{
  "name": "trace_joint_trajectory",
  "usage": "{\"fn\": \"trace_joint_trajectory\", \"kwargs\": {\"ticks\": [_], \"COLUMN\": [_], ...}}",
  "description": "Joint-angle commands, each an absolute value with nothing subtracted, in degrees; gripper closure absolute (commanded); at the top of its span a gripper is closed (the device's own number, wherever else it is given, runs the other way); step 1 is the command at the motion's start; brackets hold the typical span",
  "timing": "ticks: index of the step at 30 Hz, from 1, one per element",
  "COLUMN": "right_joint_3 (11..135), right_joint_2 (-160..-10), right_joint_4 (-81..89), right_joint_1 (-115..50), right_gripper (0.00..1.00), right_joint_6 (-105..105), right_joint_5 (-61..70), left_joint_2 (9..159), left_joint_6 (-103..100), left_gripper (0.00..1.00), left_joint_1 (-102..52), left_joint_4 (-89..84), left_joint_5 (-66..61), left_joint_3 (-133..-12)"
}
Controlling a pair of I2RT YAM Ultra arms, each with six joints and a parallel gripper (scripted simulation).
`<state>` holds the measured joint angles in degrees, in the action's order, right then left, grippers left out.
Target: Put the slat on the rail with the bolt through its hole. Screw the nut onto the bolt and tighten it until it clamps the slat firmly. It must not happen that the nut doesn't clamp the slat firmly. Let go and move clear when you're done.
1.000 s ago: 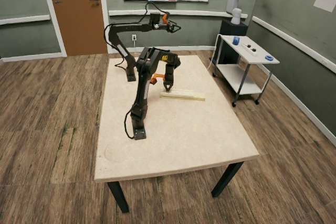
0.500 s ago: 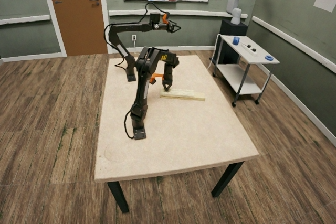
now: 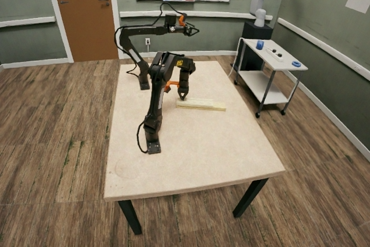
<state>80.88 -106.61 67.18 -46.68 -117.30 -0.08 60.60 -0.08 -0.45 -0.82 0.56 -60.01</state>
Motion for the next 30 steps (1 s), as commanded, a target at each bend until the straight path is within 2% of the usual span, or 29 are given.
{"fn": "trace_joint_trajectory", "kwargs": {"ticks": [1,30], "right_joint_3": [82.86,81.19], "right_joint_2": [-103.82,-105.02], "right_joint_4": [68.6,65.5], "right_joint_1": [-47.11,-46.93], "right_gripper": [0.88,0.88], "right_joint_6": [-116.62,-116.86], "right_joint_5": [0.04,0.02], "left_joint_2": [59.85,59.85], "left_joint_6": [0.01,0.01], "left_gripper": [0.0,0.0], "left_joint_1": [-0.02,-0.02], "left_joint_4": [0.26,0.26], "left_joint_5": [0.03,0.03], "left_joint_3": [-60.3,-60.3]}}
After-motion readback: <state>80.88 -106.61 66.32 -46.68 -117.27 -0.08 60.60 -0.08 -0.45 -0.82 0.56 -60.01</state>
